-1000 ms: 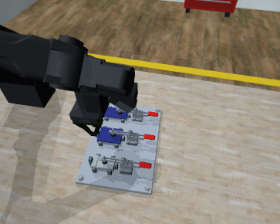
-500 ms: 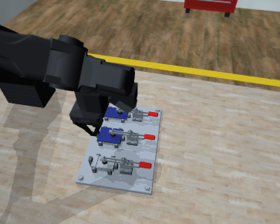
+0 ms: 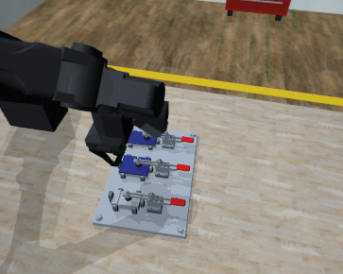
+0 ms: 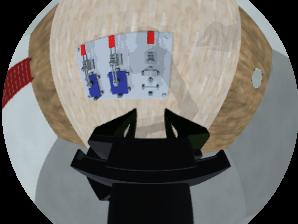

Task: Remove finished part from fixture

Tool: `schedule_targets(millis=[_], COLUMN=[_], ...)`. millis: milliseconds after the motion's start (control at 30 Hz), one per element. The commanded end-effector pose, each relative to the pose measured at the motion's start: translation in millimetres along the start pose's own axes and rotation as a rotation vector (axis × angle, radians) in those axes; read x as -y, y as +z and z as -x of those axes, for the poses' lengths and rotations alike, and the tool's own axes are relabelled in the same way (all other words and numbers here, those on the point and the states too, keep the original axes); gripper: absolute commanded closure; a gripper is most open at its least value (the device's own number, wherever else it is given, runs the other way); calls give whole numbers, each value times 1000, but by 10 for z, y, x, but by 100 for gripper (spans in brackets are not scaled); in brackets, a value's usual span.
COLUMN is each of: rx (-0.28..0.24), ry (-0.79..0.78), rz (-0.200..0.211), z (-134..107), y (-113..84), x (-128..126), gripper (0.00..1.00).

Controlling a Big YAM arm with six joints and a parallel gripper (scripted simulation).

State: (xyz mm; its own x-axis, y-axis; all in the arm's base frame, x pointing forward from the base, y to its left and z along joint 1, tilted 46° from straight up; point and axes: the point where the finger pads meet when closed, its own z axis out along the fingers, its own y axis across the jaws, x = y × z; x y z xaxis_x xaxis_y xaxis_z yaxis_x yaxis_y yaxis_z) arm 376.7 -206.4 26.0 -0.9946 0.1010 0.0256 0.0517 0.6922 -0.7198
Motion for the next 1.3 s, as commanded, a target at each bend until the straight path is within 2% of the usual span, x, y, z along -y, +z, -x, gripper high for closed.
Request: schedule_targets(millis=[0,133,267,567,700,800,833,1000,1267], rx=[6,-14,-14,-14,-14,-12,34,9,15], ry=[2,-5,-5,-6,-5,-3,-8,-6,-6], rz=[3,5,5,6,6,5,-2,1,0], z=[-21,-49,-51,-61,-58,-45,69,45,341], y=[-49,117,168,548,653,662,487,562,532], x=[-14,-18,-18,-23,-20,-12,-19,21,-61], gripper=[55,55,55,55,55,55,55,55,55])
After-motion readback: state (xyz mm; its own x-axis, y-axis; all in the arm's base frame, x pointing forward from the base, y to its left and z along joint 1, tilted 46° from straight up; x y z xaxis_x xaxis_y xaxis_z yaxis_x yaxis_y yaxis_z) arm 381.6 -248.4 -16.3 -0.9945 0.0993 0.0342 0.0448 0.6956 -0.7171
